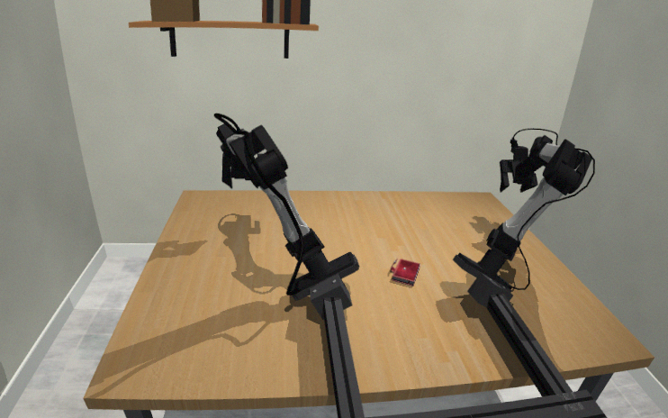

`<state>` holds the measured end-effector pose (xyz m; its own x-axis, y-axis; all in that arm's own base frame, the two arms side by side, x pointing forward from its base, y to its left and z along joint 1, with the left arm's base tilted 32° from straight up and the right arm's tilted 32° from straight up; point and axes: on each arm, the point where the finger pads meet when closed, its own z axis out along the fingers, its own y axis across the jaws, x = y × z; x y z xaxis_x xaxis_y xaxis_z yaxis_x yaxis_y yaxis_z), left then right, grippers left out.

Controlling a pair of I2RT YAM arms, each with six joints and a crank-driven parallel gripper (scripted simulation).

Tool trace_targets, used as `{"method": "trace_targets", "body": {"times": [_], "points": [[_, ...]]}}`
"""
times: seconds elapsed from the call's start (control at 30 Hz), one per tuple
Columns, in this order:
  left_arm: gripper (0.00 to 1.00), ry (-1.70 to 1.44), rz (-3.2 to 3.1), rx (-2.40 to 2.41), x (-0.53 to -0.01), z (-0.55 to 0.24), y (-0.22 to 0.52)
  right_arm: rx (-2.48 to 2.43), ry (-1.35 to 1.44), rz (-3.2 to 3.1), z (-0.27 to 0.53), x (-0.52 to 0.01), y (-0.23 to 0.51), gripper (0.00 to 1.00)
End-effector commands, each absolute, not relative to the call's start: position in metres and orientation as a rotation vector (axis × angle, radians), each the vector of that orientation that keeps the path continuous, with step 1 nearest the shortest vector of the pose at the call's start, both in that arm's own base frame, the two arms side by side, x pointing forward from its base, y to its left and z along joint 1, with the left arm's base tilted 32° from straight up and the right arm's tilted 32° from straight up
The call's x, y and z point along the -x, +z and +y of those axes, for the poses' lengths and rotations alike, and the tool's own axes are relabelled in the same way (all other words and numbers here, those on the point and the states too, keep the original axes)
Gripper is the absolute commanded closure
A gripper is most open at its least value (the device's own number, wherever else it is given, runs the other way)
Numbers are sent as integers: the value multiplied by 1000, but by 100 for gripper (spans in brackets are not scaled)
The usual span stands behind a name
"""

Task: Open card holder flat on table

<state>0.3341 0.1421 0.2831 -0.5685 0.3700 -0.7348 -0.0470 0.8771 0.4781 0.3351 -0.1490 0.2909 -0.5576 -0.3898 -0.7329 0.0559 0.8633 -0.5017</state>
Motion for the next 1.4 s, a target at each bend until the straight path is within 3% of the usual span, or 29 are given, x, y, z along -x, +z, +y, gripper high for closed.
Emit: {"method": "trace_targets", "body": {"times": [0.0,0.57,0.77,1.1,1.37], "points": [[0,568,2089,-235,-335,140,290,246,-601,2067,-147,-336,298,0],[0,568,2089,-235,-335,140,290,246,-601,2067,-147,-336,298,0],[0,564,2072,-285,-331,130,285,473,-484,2139,-116,-339,264,0],[0,546,2098,-414,-306,96,242,838,-276,2148,-53,-338,224,0],[0,460,2145,-595,-262,30,162,1181,-47,2089,9,-321,189,0]]}}
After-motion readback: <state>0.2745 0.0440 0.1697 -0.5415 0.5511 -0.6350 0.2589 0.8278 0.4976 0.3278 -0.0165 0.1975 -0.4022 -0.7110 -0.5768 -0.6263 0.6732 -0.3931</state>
